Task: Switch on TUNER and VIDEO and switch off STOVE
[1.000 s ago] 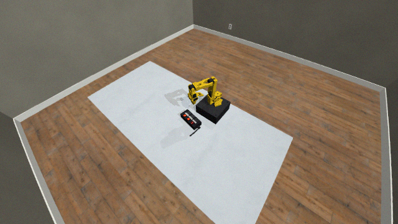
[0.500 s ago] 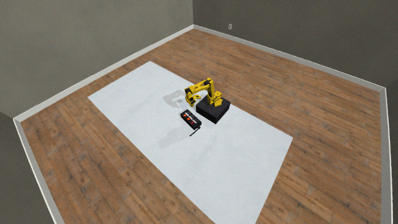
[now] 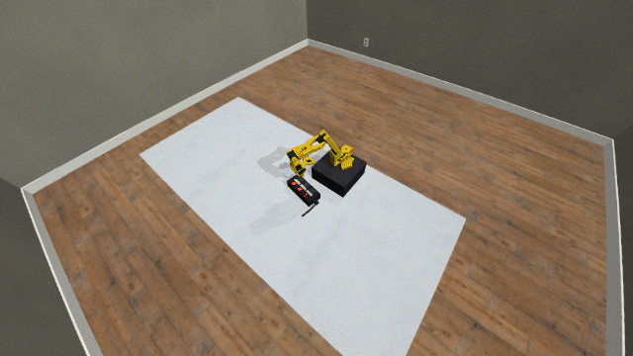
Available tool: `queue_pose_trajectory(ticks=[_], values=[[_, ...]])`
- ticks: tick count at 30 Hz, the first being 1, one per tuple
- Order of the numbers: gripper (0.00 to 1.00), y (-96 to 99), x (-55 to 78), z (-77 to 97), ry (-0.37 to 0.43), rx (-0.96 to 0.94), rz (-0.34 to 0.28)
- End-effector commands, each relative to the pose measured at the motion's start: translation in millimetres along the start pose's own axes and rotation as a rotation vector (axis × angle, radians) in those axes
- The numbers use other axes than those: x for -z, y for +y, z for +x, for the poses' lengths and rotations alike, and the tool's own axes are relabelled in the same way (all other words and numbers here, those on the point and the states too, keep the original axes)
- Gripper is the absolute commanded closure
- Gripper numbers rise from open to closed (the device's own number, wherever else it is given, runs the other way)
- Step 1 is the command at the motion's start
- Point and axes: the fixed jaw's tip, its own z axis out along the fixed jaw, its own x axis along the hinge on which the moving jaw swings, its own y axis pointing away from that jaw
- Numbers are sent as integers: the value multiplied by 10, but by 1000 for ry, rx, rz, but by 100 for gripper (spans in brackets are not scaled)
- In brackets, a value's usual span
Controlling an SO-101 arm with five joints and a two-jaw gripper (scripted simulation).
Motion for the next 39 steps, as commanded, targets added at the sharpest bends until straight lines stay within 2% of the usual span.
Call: queue_pose_trajectory(ticks=[1, 25, 39], values=[[100, -21, -21, 20, -14, 3, 1], [100, -22, -29, 26, -16, 3, 1], [100, -37, -184, 116, -53, 0, 3]])
